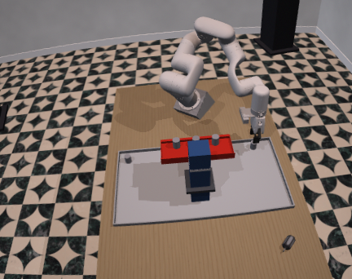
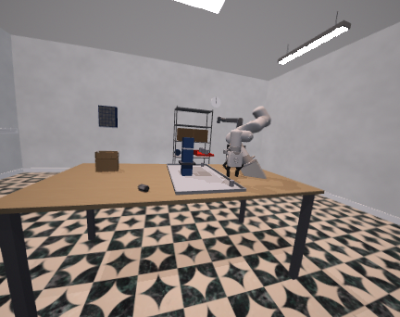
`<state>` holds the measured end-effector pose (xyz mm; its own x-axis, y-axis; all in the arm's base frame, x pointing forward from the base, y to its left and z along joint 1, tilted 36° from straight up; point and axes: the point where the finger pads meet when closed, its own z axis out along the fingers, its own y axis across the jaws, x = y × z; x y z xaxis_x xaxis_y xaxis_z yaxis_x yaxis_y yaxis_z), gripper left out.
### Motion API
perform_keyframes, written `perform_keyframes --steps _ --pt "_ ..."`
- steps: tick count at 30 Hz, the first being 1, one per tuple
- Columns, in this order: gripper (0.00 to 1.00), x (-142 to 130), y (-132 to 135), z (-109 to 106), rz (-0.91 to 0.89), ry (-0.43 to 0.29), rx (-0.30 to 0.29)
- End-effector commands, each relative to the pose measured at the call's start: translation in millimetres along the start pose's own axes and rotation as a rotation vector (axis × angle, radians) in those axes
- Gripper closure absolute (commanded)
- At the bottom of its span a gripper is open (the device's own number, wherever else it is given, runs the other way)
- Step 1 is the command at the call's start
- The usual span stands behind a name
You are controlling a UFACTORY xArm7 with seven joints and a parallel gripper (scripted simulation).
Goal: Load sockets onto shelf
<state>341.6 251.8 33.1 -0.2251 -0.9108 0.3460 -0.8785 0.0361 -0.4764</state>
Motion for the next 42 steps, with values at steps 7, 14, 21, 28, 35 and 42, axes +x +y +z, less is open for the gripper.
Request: perform_keyframes --steps 7,14,21,28,35,42 --pt "0.39 -2 -1 22 0.0 -0.004 0.002" --pt "0.39 -2 -1 25 0.0 -0.004 0.002" --pt "0.39 -2 -1 32 0.0 -0.004 0.002" --pt "0.39 -2 -1 42 0.0 -0.004 0.002" --pt "0.39 -2 -1 42 0.0 -0.004 0.002" --pt "0.39 -2 -1 45 0.0 -0.004 0.002"
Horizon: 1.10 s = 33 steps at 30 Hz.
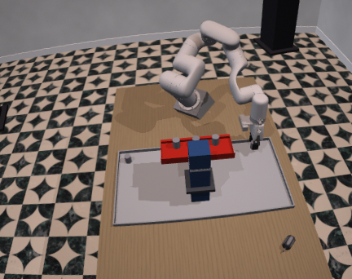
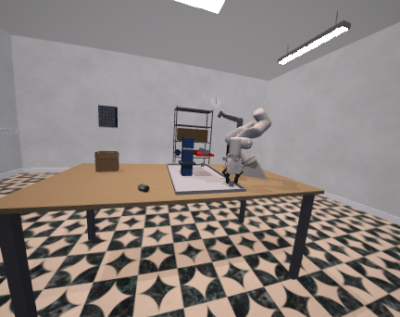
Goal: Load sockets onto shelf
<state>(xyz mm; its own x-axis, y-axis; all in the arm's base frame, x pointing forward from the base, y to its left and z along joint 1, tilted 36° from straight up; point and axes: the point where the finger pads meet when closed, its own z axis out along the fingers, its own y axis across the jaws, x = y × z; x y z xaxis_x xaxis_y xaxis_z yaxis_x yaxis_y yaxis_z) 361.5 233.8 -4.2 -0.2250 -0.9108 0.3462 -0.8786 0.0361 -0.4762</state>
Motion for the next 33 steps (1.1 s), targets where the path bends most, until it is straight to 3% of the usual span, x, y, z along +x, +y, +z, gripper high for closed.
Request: perform_keyframes --steps 1,2,3,33 --pt "0.39 -1.4 -0.7 -1.0 0.0 -0.004 0.002" --pt "0.39 -1.4 -0.7 -1.0 0.0 -0.004 0.002" --pt "1.0 -1.4 -0.7 -1.0 0.0 -0.004 0.002" --pt "1.0 -1.4 -0.7 -1.0 0.0 -0.004 0.002"
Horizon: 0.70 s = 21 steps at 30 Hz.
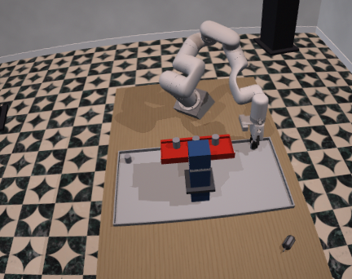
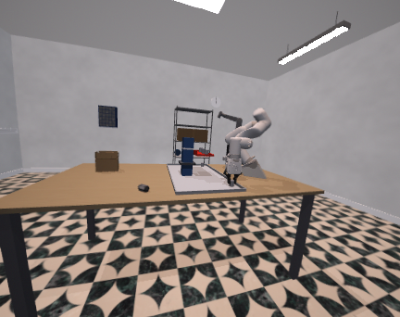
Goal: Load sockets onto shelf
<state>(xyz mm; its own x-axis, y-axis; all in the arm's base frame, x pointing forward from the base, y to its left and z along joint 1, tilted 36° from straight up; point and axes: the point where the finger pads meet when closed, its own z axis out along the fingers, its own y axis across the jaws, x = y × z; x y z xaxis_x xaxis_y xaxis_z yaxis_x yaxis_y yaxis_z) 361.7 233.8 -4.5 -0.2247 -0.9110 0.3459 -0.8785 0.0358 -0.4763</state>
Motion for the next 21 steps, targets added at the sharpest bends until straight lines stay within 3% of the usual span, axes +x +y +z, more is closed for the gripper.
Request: perform_keyframes --steps 1,21 --pt "1.0 -1.1 -0.7 -1.4 0.0 -0.003 0.002" --pt "1.0 -1.1 -0.7 -10.3 0.0 -0.003 0.002"
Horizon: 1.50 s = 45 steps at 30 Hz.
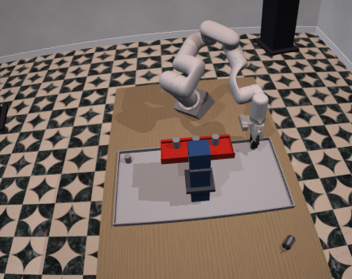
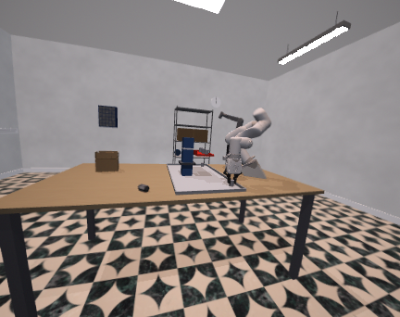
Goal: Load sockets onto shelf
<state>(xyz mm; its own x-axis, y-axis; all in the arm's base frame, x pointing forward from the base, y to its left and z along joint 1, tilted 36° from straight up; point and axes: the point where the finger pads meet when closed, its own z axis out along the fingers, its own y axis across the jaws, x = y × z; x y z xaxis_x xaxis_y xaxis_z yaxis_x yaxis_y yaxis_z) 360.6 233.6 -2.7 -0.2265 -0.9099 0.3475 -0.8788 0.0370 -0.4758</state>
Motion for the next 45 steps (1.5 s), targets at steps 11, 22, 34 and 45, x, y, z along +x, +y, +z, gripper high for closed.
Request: perform_keyframes --steps 11,22,34,45 --pt "1.0 -2 -1 -29 -0.001 -0.006 0.003" --pt "1.0 -2 -1 -30 -0.001 -0.006 0.003" --pt "1.0 -2 -1 -56 -0.001 -0.006 0.003" --pt "1.0 -2 -1 -60 -0.001 -0.006 0.003"
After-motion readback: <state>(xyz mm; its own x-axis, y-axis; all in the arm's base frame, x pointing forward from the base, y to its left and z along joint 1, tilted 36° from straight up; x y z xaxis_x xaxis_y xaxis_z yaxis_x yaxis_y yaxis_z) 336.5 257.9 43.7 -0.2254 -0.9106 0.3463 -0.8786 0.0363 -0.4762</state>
